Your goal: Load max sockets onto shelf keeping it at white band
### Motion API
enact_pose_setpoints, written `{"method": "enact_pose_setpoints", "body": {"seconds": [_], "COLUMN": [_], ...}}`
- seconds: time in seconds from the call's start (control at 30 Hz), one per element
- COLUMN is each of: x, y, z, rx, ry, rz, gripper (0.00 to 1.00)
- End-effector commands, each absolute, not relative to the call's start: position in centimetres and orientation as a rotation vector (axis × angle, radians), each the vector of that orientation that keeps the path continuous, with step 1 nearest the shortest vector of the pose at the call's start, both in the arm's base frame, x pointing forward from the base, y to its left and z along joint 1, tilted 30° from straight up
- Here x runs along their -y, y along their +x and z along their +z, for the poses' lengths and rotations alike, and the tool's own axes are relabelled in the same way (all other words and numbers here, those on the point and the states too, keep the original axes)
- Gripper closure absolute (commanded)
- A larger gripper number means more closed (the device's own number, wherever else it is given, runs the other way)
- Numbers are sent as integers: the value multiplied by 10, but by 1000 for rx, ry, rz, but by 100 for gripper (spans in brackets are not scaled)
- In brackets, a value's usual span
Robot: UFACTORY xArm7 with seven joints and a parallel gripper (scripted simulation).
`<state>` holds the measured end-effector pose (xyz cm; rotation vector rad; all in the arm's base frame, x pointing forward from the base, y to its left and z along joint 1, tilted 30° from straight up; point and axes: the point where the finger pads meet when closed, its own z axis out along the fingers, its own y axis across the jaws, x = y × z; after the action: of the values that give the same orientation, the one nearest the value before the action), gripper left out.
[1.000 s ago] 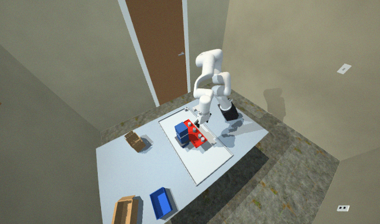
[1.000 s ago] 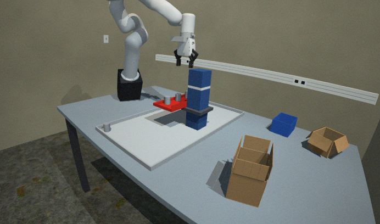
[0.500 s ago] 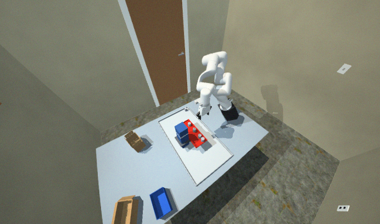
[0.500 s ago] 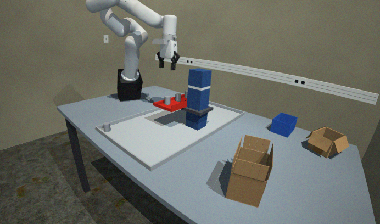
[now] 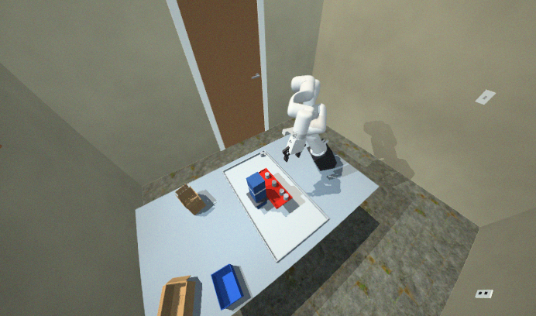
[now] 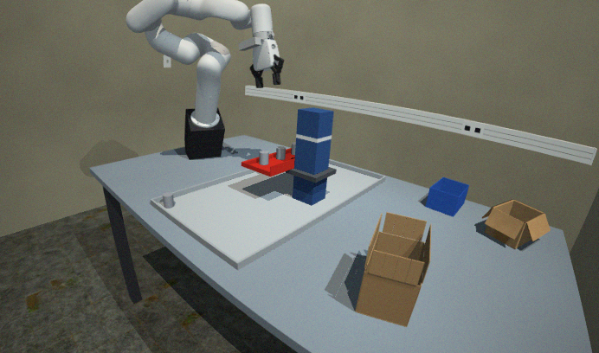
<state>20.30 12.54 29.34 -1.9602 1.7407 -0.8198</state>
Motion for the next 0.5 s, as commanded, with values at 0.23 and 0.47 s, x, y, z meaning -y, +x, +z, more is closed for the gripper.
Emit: {"method": "enact_pose_setpoints", "body": {"seconds": [0.23,0.47], "x": [-158,-161], "y": [98,58], "z": [341,342], "rx": [-1590,-1536], "ry": [-1656,-1534], "rz": [-922,-929], "gripper": [0,0]}}
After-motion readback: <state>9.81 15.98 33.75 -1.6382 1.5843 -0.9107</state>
